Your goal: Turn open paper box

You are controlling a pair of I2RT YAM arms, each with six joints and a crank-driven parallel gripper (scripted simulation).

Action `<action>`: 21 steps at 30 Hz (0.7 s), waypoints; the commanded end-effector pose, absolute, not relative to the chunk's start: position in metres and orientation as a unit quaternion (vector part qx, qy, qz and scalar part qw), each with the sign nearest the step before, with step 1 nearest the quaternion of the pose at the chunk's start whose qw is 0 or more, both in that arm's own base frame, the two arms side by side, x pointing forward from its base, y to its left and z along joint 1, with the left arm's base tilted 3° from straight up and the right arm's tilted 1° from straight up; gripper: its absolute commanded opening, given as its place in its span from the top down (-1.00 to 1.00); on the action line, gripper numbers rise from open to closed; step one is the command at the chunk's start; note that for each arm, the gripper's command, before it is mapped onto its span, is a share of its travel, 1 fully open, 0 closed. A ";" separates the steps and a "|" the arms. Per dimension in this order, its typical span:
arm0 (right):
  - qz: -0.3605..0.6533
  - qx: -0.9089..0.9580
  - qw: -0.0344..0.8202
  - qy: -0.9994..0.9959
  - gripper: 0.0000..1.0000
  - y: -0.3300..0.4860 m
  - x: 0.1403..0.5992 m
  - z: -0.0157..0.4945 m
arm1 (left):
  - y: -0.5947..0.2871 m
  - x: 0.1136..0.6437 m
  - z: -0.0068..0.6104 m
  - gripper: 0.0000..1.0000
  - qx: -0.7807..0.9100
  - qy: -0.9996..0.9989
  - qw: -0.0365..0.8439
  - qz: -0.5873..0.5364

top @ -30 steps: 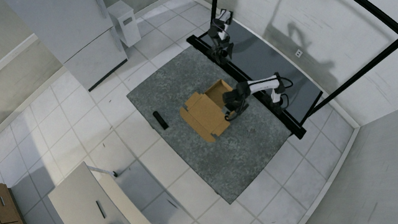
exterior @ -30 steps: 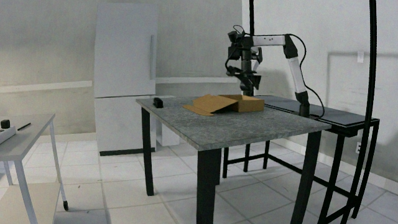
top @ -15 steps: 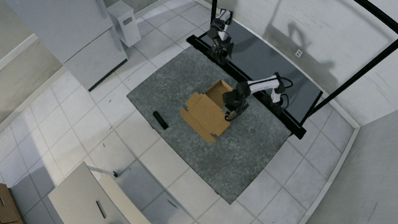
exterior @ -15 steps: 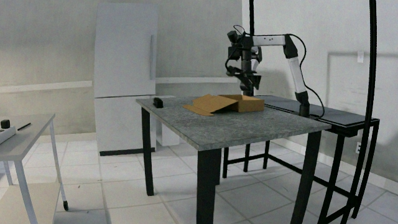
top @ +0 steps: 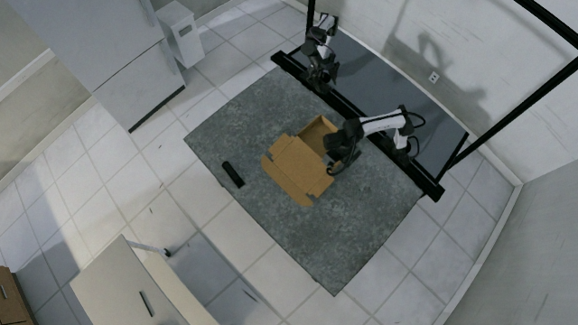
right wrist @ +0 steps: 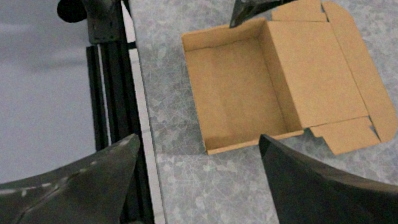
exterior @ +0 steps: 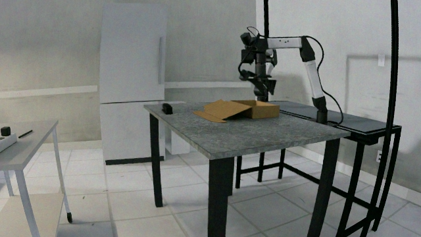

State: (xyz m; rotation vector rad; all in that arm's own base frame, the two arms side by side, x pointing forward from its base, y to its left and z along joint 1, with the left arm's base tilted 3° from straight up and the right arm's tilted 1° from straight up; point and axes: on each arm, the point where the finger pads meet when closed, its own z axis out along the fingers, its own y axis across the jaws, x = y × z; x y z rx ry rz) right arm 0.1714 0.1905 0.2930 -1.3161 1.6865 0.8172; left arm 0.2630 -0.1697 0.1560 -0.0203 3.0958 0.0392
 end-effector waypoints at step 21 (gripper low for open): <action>0.125 -0.266 0.602 0.742 -1.00 0.116 0.322 0.330 | -0.208 0.263 0.157 -1.00 -0.038 0.980 0.198 -0.001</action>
